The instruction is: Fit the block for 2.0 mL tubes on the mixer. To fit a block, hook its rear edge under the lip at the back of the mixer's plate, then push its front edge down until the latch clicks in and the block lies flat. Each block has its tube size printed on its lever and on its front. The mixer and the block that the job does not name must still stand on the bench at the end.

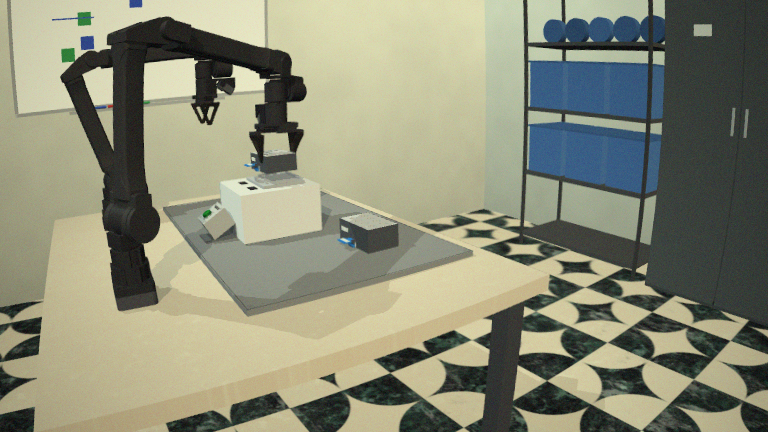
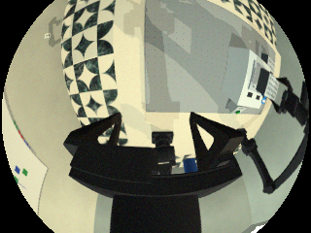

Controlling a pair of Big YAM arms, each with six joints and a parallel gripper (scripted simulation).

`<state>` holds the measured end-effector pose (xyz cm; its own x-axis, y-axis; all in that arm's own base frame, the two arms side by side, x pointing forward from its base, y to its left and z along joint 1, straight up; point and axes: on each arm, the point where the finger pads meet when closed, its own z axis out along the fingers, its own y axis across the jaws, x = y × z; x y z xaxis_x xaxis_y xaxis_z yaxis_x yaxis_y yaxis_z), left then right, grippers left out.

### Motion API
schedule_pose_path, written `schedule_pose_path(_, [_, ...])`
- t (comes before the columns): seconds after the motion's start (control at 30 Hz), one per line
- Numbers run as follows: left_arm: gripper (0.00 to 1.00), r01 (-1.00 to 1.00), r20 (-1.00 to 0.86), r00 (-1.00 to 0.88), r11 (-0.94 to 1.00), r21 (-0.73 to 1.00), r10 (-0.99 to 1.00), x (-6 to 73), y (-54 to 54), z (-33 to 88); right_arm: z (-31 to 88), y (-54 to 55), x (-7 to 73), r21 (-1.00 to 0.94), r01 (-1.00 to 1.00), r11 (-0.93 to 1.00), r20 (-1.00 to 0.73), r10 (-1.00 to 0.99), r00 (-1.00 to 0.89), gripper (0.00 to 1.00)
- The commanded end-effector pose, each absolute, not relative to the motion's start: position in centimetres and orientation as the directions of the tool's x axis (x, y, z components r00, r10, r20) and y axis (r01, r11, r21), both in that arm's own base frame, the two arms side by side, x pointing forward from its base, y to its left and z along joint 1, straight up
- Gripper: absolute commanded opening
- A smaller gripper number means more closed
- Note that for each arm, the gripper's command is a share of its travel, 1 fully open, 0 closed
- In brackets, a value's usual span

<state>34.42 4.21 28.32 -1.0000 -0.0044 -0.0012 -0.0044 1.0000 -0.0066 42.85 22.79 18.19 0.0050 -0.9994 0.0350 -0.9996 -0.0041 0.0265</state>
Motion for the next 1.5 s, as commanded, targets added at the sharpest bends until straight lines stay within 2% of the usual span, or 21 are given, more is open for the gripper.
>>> schedule_pose_path(0.0, [1.0, -0.001, -0.045, -0.999, 1.0, 0.0, -0.001, 35.5, 4.1, 29.9, 23.1, 23.9, 45.1, -0.068, -0.998, -0.002, -0.021, -1.0, 0.003, 0.0])
schedule_pose_path(0.63, [1.0, 0.0, -0.068, -0.998, 1.0, 0.003, 0.0, 36.0, 4.2, 30.8, 25.4, 24.3, 45.7, -0.133, -0.991, 0.001, -0.058, -0.998, 0.007, 0.0])
schedule_pose_path(1.47, [1.0, 0.001, -0.037, -0.999, 1.0, -0.001, 0.001, 35.4, 4.1, 29.7, 25.9, 24.2, 45.1, -0.117, -0.993, 0.0, -0.052, -0.999, 0.006, 0.0])
